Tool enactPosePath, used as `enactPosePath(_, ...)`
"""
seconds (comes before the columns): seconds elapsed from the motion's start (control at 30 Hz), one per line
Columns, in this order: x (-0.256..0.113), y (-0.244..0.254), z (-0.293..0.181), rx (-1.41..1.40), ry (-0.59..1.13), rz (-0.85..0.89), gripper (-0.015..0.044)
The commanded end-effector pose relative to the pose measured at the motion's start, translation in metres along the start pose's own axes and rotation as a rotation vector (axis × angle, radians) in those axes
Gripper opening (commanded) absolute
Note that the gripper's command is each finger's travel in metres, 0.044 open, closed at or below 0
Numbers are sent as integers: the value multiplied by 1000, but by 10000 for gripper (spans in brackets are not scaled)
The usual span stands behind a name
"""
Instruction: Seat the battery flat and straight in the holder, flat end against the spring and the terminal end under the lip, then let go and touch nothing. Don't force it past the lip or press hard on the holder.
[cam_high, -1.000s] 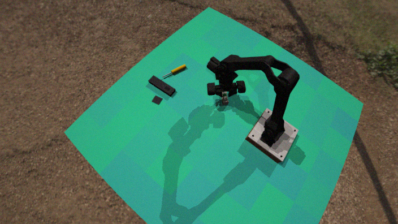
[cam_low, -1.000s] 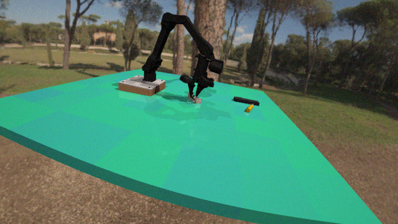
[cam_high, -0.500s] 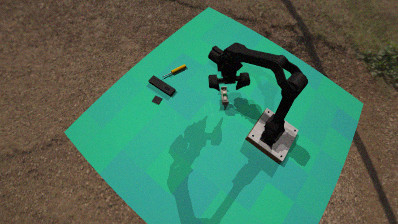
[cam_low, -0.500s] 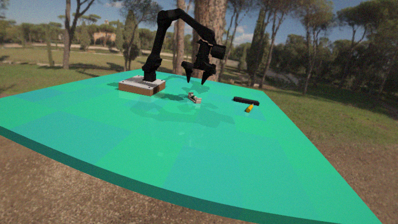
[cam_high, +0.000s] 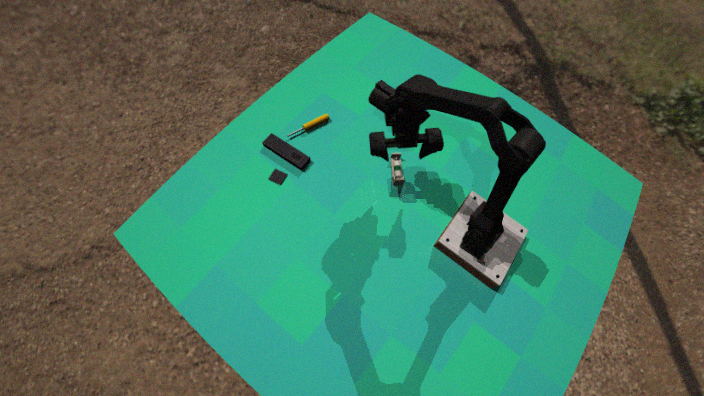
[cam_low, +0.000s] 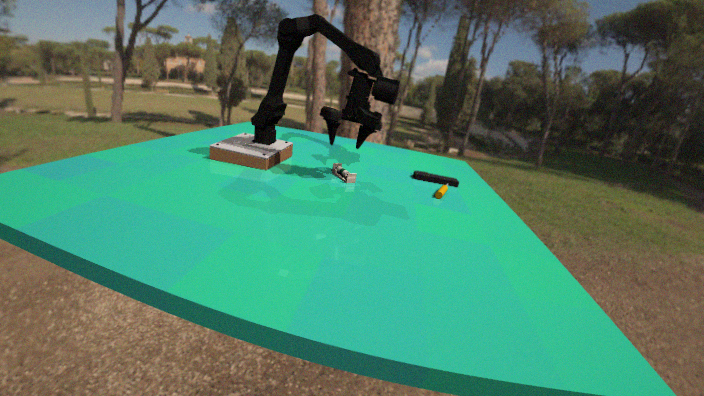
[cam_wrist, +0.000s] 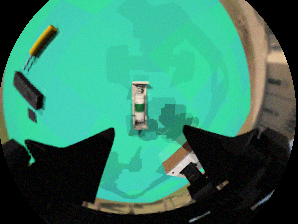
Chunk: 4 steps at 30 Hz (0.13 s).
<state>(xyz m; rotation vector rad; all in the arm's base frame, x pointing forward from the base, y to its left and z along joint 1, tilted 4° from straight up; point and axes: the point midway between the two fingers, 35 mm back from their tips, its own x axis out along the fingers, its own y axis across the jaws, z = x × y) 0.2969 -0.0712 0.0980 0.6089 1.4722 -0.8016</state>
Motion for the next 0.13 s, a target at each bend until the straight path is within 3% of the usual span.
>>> enactPosePath(0.0, -2, 1, 0, 6, -2, 4, 440)
enactPosePath(0.1, -2, 1, 0, 6, -2, 4, 440)
